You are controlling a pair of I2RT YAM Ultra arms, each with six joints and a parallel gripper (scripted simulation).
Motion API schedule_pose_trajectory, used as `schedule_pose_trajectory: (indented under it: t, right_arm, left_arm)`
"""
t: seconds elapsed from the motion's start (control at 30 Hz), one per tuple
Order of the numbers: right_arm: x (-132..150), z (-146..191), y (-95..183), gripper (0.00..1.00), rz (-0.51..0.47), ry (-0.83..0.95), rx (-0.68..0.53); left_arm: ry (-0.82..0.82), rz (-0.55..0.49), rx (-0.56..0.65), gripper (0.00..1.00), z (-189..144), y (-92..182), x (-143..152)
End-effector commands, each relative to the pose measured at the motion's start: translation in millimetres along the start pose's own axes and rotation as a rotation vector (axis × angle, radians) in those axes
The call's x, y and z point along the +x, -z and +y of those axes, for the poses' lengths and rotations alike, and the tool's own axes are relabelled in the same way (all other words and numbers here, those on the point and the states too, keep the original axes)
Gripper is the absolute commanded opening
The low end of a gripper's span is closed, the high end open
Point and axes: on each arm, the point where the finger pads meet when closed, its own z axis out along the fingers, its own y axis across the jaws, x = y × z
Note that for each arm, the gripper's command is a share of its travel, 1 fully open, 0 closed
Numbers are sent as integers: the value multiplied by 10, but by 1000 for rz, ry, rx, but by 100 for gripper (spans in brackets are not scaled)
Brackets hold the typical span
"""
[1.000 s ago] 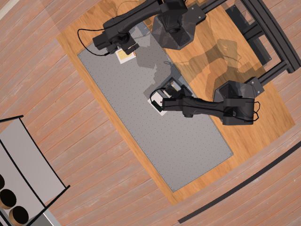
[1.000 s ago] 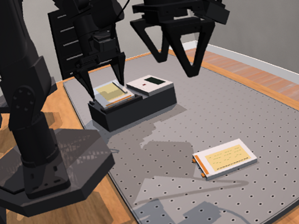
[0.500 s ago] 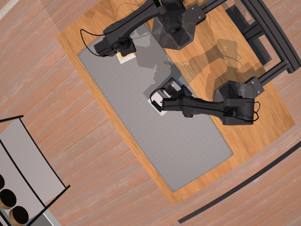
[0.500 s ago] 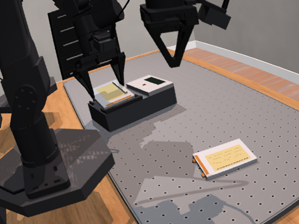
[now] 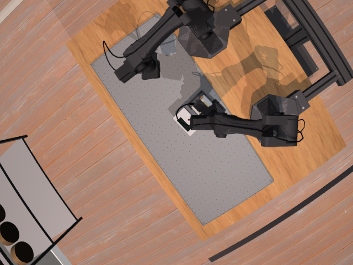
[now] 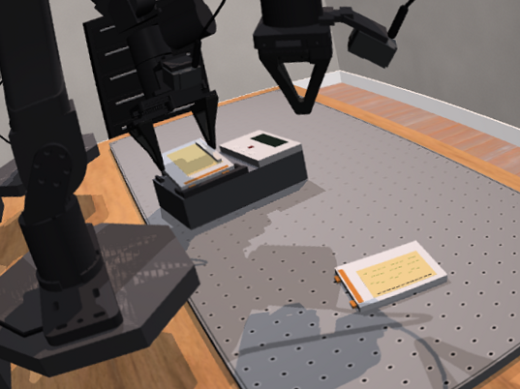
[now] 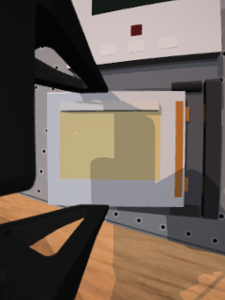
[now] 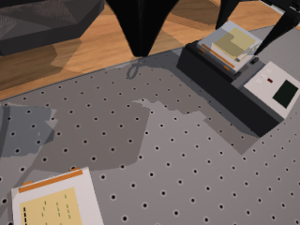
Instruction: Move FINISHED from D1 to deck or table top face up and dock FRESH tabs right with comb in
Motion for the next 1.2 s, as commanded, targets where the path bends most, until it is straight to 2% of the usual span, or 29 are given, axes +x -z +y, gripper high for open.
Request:
schedule_pose_trajectory:
  t: [0.0,0.67,0.73,1.17]
  right_arm:
    - [-129,326,35,0,-43,-127,-66]
    - [134,1137,-245,0,70,-481,-138]
    - [134,1137,-245,0,70,-481,-138]
    - [465,1654,-455,0,175,-717,-142]
  left_arm:
    - [-3,-12,-6,0,18,23,-36]
    - [-3,-12,-6,0,18,23,-36]
    - [-3,-12,-6,0,18,23,-36]
    - [-3,-12,-6,0,18,23,-36]
